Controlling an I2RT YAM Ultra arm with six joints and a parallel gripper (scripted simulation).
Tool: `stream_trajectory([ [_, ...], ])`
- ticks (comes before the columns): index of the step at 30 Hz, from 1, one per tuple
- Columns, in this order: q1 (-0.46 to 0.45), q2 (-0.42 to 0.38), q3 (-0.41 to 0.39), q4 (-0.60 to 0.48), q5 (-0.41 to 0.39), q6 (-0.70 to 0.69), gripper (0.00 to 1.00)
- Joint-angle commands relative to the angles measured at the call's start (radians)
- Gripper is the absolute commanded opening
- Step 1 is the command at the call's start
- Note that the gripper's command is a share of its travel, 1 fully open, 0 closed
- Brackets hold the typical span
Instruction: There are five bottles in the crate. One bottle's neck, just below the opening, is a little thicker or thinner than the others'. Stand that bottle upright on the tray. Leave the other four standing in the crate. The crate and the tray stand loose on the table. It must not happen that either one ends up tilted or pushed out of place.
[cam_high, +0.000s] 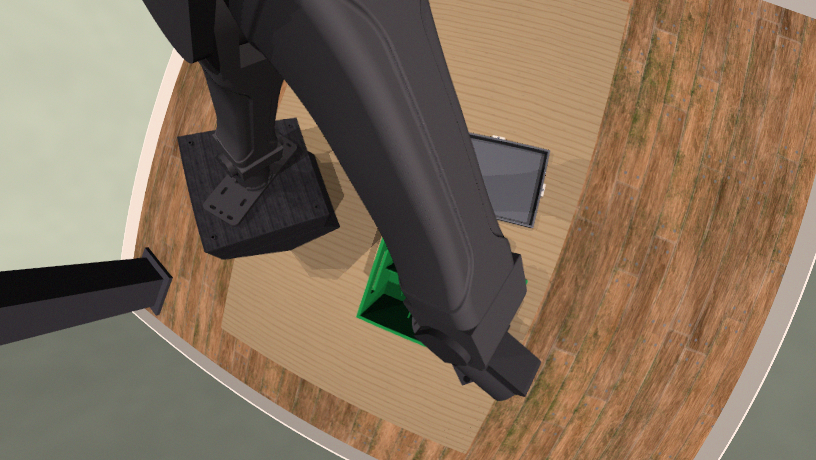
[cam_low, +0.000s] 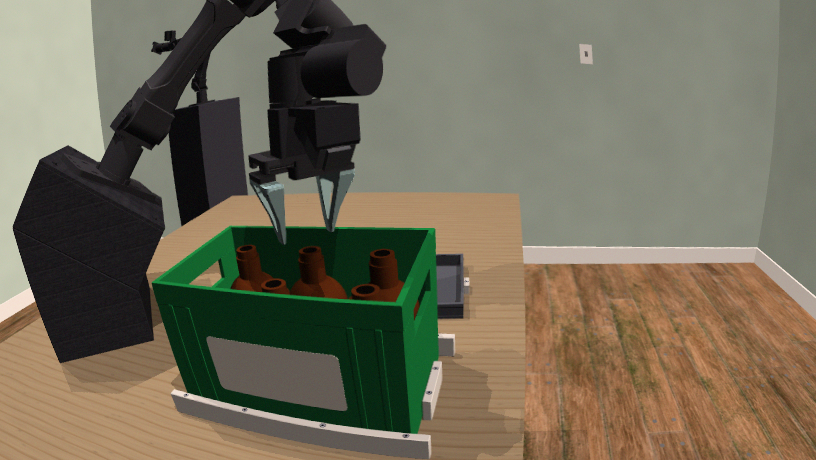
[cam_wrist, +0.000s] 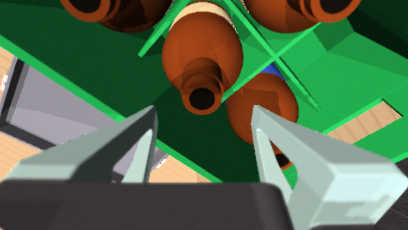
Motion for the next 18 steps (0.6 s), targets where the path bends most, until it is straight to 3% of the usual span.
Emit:
stream_trajectory([
  [1,-0.021,-0.027,0.015,0.004,0.003,-0.007,0.61],
  [18,-0.020,-0.020,0.006,0.017,0.004,-0.004,0.61],
])
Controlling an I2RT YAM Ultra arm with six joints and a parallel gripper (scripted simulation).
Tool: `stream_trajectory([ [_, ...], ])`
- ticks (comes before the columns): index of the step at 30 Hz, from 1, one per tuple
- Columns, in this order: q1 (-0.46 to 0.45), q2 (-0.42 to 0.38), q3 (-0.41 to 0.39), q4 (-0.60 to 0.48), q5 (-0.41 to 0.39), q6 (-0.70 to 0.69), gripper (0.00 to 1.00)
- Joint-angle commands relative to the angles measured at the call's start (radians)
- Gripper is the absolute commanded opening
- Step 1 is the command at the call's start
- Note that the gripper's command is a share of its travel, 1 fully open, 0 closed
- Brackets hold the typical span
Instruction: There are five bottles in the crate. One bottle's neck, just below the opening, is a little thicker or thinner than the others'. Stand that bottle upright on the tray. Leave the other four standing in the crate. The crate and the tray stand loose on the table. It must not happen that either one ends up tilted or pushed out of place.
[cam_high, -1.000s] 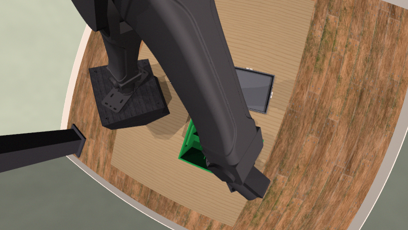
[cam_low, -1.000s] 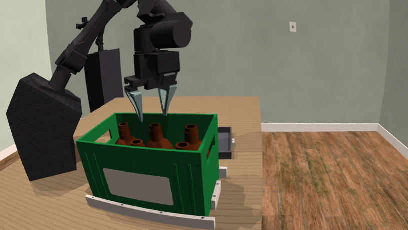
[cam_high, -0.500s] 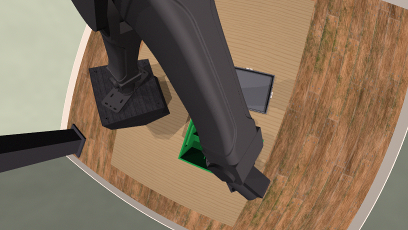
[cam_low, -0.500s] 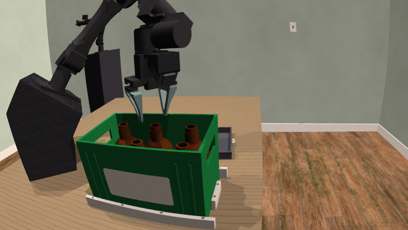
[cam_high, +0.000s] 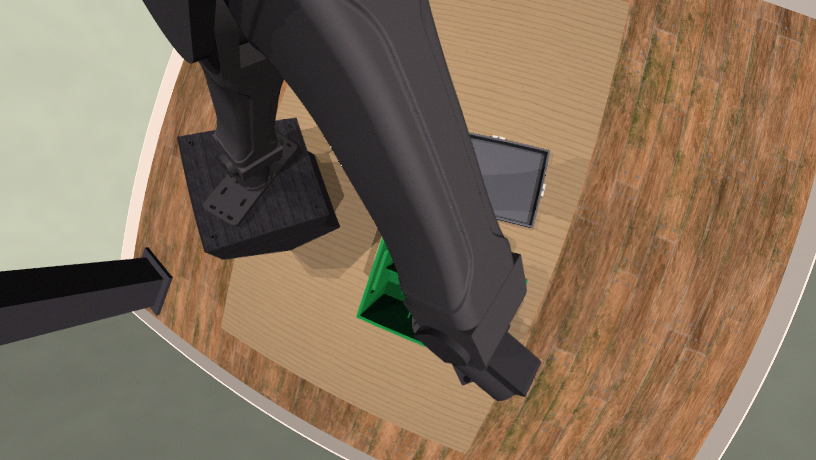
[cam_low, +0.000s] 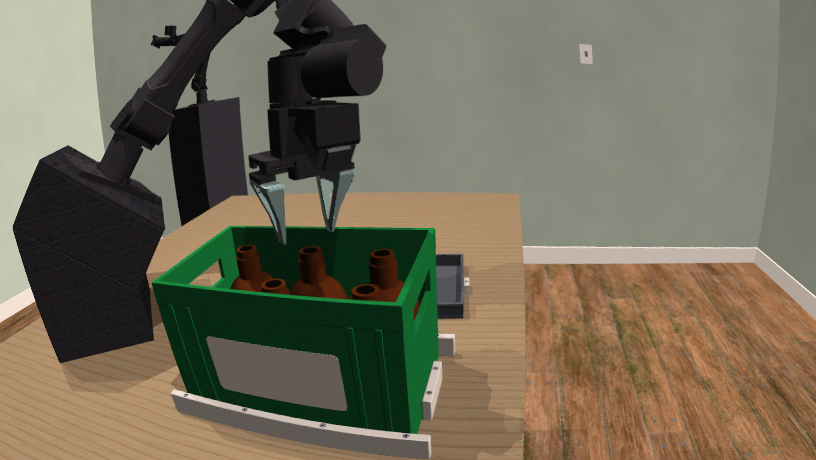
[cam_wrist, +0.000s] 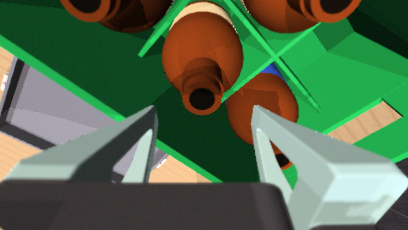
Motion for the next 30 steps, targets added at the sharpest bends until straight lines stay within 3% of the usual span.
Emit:
stream_trajectory([
  [1,-0.019,-0.018,0.003,0.017,0.004,-0.002,0.61],
  [21,0.017,0.027,-0.041,0.072,0.014,0.031,0.61],
  [25,0.007,0.016,-0.003,0.082,0.015,0.036,0.61],
  [30,0.032,0.039,-0.053,0.104,0.018,0.046,0.61],
])
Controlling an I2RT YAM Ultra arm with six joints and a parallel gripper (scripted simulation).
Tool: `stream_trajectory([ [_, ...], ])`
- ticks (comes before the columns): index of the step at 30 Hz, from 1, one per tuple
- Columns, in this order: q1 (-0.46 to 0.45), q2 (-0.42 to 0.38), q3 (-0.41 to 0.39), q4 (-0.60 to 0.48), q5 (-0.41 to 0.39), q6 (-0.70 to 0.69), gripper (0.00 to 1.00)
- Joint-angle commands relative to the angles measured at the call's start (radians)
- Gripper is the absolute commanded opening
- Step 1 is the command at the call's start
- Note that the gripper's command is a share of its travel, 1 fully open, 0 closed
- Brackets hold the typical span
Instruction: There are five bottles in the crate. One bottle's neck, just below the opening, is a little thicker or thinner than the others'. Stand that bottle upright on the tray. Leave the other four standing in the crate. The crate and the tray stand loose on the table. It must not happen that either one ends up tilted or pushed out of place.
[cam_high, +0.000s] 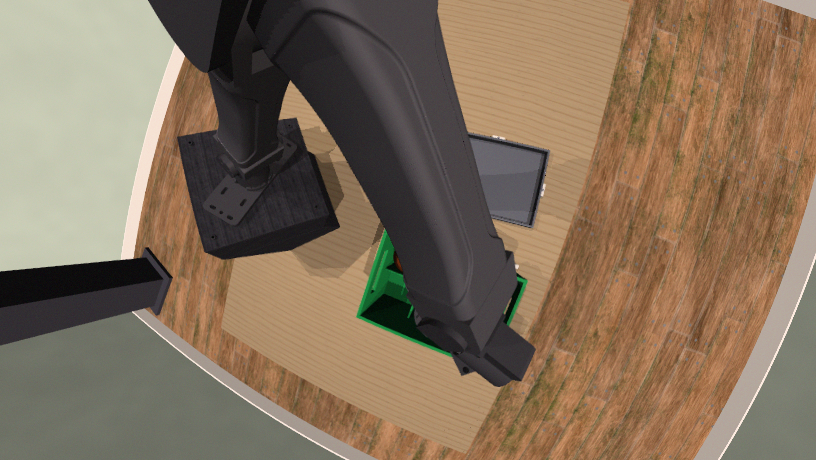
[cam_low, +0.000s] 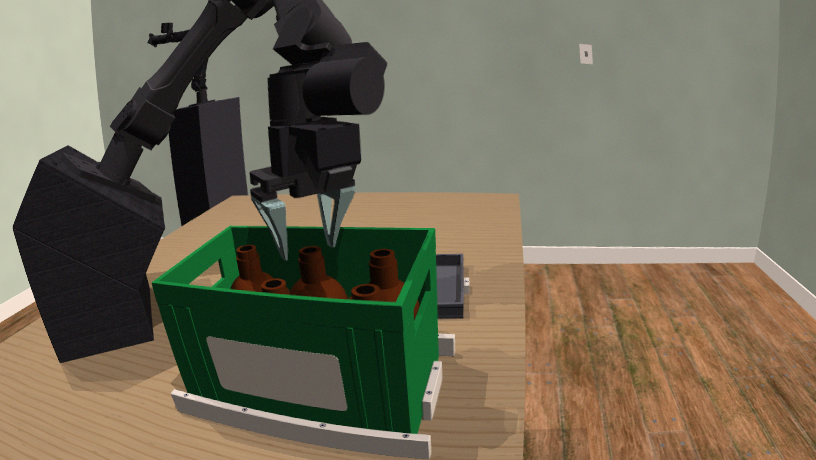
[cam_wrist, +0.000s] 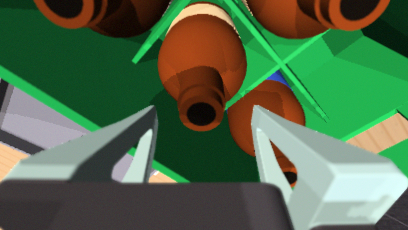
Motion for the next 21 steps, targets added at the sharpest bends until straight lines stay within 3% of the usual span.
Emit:
stream_trajectory([
  [1,-0.001,0.017,-0.011,0.032,0.012,0.018,0.61],
  [21,0.011,0.028,-0.023,0.083,0.018,0.042,0.61],
])
